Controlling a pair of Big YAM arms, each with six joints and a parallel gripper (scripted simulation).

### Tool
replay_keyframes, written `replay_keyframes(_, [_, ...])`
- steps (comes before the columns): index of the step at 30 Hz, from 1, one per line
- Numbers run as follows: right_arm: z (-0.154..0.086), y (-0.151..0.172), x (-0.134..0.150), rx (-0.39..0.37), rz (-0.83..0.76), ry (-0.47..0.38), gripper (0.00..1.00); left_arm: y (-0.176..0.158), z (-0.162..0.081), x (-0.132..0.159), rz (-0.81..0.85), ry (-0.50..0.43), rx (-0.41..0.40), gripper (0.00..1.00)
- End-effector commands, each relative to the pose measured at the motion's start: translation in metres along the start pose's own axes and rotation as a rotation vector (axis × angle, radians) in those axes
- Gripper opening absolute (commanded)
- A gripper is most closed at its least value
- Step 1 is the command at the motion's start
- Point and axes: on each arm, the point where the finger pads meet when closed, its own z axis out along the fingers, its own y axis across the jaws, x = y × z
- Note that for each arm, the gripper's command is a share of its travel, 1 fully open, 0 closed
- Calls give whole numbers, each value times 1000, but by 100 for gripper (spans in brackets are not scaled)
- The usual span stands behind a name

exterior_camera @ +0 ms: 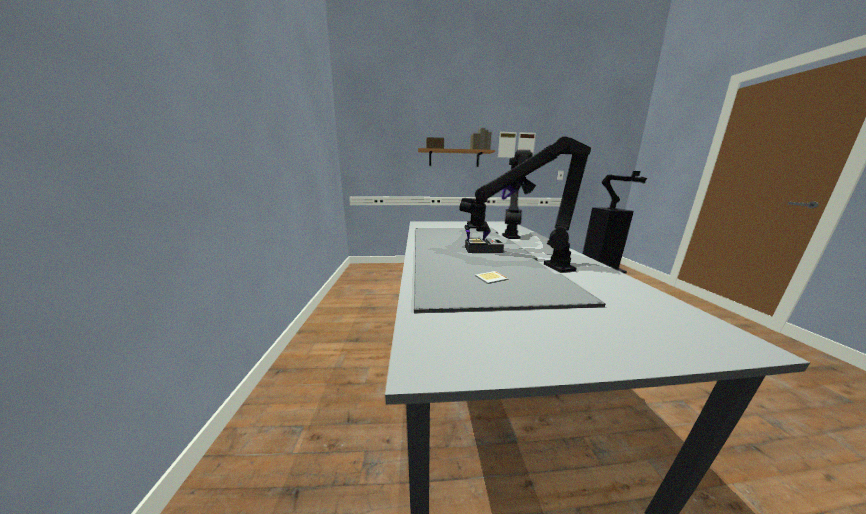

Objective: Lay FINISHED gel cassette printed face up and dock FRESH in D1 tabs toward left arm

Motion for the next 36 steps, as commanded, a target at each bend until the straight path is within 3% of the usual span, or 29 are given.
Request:
replay_keyframes(1, [-32,-15,18,72,26,23,0,0,-3,0,0,2,-6,0])
replay_keyframes(10, [-31,-6,22,54,91,25,0,0,-3,0,0,2,-6,0])
replay_keyframes(36, [-21,102,75,-159,861,53,0,0,-3,0,0,2,-6,0])
